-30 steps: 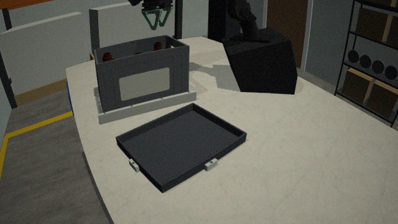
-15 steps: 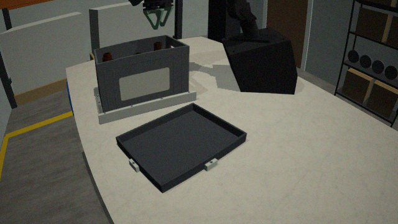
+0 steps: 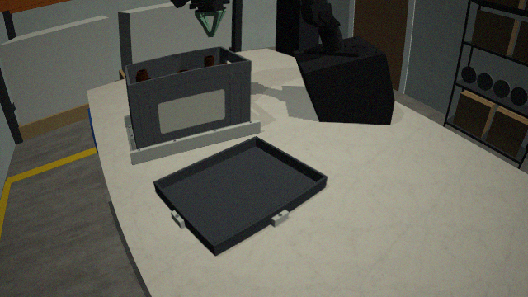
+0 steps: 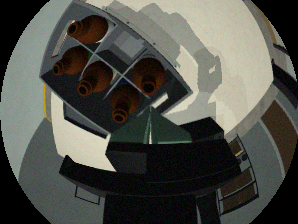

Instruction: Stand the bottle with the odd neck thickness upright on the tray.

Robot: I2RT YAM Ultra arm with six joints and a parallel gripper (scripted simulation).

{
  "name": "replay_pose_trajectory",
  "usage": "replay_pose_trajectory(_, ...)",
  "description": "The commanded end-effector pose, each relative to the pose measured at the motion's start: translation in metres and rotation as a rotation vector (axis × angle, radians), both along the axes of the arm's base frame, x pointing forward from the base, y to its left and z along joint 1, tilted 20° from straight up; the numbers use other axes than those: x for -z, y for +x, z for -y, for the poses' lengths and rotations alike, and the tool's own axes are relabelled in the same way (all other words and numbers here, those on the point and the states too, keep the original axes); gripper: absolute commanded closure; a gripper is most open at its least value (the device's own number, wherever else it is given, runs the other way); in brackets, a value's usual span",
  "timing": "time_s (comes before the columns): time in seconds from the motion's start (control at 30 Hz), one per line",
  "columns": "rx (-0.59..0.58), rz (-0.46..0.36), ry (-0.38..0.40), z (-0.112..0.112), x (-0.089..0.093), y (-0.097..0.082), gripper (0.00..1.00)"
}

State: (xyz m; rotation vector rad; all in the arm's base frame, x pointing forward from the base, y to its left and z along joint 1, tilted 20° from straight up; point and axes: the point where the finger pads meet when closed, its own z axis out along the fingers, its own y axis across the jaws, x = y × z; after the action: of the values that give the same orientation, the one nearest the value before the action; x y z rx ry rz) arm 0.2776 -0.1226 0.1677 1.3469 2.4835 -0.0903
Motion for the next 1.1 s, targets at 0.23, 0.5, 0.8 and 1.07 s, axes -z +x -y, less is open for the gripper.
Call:
replay_pose_trajectory(0.23, -0.002, 0.089, -0.044, 0.003, -0.027, 0.011, 1.00)
replay_pose_trajectory(0.5, -0.002, 0.089, -0.044, 0.003, -0.027, 0.011, 1.00)
replay_pose_trajectory(0.8, -0.002, 0.089, -0.044, 0.003, -0.027, 0.011, 1.00)
replay_pose_trajectory(1.07, -0.001, 0.089, -0.036, -0.016, -0.023, 0.017, 1.00)
